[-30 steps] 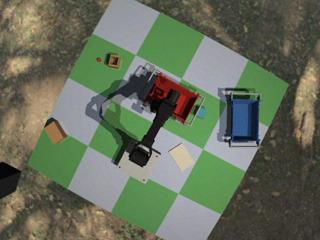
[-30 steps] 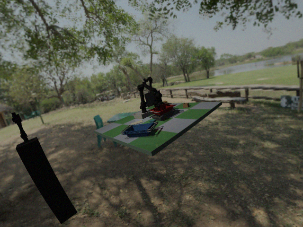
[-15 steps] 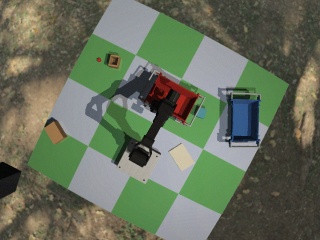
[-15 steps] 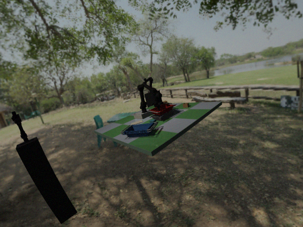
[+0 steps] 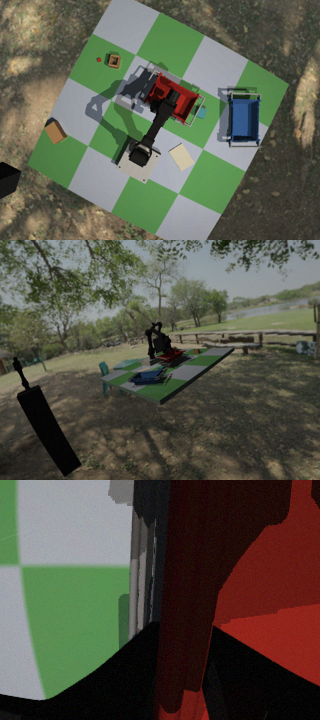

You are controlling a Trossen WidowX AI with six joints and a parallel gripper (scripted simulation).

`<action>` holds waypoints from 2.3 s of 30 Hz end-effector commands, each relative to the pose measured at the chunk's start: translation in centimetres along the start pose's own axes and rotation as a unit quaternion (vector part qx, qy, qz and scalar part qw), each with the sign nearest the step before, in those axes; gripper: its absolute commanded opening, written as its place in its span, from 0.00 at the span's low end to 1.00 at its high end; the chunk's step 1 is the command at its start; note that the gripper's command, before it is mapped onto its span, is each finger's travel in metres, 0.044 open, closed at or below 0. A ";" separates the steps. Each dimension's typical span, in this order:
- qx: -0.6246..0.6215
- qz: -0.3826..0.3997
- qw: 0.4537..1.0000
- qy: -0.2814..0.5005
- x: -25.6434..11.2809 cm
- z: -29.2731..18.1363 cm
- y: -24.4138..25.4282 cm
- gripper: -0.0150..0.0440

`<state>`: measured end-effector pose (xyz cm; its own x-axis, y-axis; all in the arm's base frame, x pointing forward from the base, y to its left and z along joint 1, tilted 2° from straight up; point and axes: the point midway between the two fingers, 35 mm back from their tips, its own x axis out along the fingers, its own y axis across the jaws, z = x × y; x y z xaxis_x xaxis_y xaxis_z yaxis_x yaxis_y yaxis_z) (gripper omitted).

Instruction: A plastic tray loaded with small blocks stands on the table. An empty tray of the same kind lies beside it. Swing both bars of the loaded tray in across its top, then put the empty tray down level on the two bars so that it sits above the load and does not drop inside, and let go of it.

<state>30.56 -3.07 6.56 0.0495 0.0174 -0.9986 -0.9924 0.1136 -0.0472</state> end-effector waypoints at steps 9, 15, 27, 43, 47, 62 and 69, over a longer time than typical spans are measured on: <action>-0.001 0.016 1.000 -0.001 0.6 0.0 0.7 0.25; -0.001 0.016 1.000 -0.001 0.6 0.0 0.7 0.25; -0.001 0.013 1.000 0.000 1.1 0.0 0.7 0.25; -0.001 0.016 1.000 -0.001 1.4 0.0 0.9 0.25; -0.001 0.016 1.000 -0.001 1.4 0.0 0.9 0.25; -0.001 0.016 1.000 -0.001 1.4 0.0 0.9 0.25; -0.001 0.016 1.000 -0.001 1.4 0.0 0.9 0.25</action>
<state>30.47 -3.04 5.82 0.0534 0.0172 -0.9984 -0.9923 0.1130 -0.0511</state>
